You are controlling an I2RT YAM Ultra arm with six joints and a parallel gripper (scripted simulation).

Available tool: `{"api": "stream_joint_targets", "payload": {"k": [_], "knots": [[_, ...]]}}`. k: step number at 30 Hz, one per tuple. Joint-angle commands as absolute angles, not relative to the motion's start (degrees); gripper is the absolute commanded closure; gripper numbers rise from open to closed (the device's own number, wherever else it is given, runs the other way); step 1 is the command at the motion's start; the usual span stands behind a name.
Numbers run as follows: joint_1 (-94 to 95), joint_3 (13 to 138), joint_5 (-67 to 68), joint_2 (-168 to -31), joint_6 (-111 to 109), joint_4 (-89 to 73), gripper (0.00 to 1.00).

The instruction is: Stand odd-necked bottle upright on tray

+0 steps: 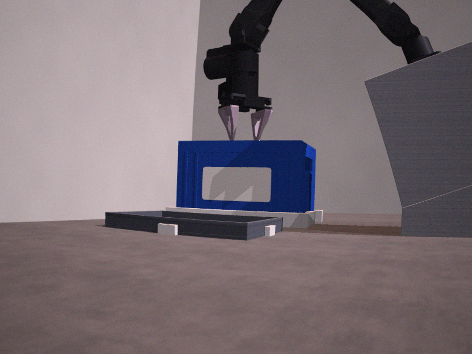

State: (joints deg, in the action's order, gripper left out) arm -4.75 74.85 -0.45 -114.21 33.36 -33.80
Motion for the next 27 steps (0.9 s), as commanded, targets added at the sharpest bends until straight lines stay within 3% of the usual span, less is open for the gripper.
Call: {"api": "stream_joint_targets", "payload": {"k": [1,27], "knots": [[-5.62,76.59,0.12,-114.89,33.14,-32.51,0.39],[-5.60,75.40,0.12,-118.78,33.19,-28.45,0.39]]}}
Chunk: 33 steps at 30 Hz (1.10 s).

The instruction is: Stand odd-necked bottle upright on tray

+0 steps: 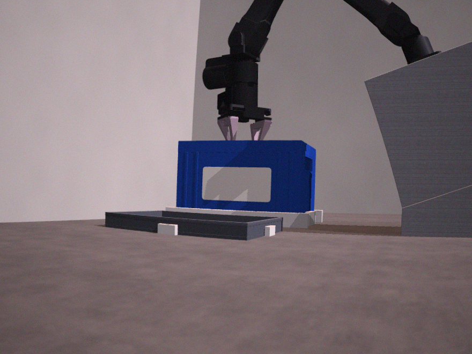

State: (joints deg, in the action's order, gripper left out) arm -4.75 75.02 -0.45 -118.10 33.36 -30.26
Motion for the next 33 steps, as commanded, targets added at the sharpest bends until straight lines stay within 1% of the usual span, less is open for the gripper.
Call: {"api": "stream_joint_targets", "payload": {"k": [1,4,9,33], "knots": [[-5.60,75.40,0.12,-118.92,33.19,-28.30,0.39],[-5.59,75.43,0.14,-116.99,33.21,-28.18,0.39],[-5.59,75.52,0.12,-119.36,33.20,-27.64,0.39],[-5.59,75.63,0.13,-118.69,33.21,-27.24,0.39]]}}
